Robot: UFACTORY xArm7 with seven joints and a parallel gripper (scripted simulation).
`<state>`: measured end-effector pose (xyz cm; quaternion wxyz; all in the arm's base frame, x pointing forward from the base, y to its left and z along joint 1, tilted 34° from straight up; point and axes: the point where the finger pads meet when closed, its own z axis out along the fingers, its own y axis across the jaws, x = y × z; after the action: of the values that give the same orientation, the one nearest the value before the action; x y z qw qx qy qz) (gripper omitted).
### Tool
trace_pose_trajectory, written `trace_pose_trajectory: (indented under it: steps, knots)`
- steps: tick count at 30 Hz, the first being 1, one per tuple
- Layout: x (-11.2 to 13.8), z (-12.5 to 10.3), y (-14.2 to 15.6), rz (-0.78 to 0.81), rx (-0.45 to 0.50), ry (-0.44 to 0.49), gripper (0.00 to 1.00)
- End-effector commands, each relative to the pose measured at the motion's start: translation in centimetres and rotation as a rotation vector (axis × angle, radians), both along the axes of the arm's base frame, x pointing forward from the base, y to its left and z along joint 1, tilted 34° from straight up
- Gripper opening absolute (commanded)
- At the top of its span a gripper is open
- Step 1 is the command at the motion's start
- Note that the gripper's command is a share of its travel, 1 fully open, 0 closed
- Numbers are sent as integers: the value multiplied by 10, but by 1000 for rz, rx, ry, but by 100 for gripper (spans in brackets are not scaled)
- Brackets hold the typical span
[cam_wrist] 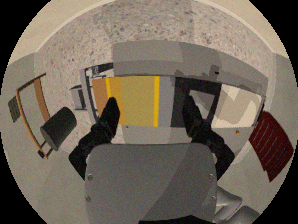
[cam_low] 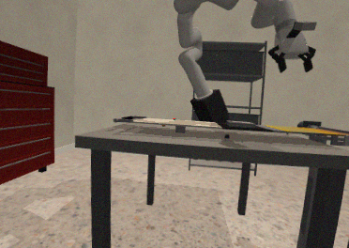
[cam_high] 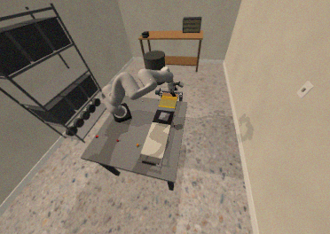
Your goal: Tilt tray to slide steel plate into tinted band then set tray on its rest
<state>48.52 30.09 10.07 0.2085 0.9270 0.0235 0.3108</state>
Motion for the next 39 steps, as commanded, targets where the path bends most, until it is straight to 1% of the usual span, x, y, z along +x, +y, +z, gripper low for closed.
trace_pose_trajectory:
  steps: [1, 19, 21, 24, 34, 36, 39]
  knots:
    - [0, 2, 2, 3, 4, -2, 100]
    - [1, 3, 1, 3, 2, -3, 100]
    - [6, 10, -8, -1, -6, -5, 100]
    - [25, 35, -43, -15, -35, -12, 100]
    - [25, 35, -43, -15, -35, -12, 100]
    - [43, 67, -90, -36, -69, -14, 100]
    - [45, 71, -97, -39, -74, -14, 100]
